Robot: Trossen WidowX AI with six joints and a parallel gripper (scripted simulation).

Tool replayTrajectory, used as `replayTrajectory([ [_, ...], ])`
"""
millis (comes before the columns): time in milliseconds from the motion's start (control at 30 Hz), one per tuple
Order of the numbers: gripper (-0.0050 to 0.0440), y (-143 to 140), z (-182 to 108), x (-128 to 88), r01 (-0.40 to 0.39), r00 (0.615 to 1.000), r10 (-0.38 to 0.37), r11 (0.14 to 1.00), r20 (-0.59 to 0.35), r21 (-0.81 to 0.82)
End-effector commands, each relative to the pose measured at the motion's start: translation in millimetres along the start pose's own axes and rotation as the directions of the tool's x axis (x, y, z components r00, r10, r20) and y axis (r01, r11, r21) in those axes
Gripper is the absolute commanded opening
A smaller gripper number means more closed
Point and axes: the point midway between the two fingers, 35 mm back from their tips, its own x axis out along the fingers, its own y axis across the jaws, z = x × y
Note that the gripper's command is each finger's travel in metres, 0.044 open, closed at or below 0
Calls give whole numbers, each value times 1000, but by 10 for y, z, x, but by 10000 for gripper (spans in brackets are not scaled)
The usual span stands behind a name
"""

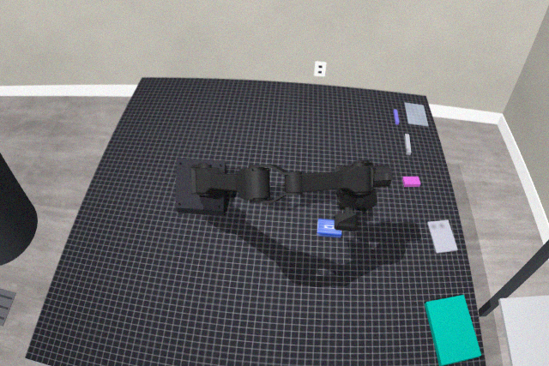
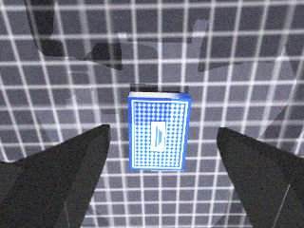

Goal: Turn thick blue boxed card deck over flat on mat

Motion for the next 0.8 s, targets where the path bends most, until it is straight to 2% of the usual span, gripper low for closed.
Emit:
replayTrajectory([
  [0,313,-21,30,-46,-4,1000,4,1000,13,10],
  [767,313,-7,0,111,-1,1000,1,1000,0,-2],
])
